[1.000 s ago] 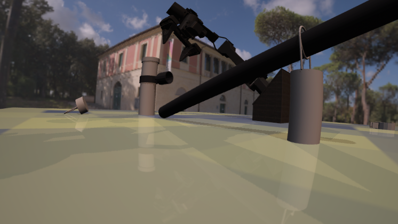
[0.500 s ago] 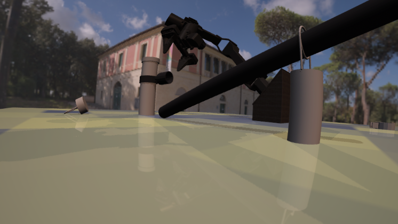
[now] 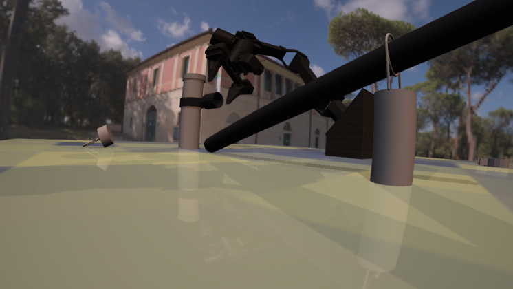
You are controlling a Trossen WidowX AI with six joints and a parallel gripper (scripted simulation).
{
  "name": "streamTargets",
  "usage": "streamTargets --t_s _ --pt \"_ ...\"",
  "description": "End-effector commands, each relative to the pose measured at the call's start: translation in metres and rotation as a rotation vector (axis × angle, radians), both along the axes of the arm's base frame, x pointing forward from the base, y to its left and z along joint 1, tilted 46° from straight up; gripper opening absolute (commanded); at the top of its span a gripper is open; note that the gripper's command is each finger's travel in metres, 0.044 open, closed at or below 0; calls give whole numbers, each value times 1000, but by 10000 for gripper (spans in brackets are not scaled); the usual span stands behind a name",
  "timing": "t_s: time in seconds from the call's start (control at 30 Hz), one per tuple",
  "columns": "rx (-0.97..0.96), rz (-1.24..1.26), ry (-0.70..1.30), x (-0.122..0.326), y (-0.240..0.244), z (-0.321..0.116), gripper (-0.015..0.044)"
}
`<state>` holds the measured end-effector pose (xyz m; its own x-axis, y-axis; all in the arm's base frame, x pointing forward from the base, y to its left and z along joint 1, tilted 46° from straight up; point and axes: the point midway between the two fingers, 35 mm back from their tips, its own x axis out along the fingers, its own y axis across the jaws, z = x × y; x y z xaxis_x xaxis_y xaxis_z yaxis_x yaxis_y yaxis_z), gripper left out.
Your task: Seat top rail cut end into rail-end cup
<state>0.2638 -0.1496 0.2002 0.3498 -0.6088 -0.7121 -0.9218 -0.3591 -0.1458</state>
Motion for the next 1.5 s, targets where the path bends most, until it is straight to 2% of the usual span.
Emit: streamTargets --t_s 0.0,1.2,1.47 --pt "5 5 13 3 -4 -8 440" --pt "2 5 11 19 -36 -46 440" --pt "2 5 11 19 -36 -46 230"
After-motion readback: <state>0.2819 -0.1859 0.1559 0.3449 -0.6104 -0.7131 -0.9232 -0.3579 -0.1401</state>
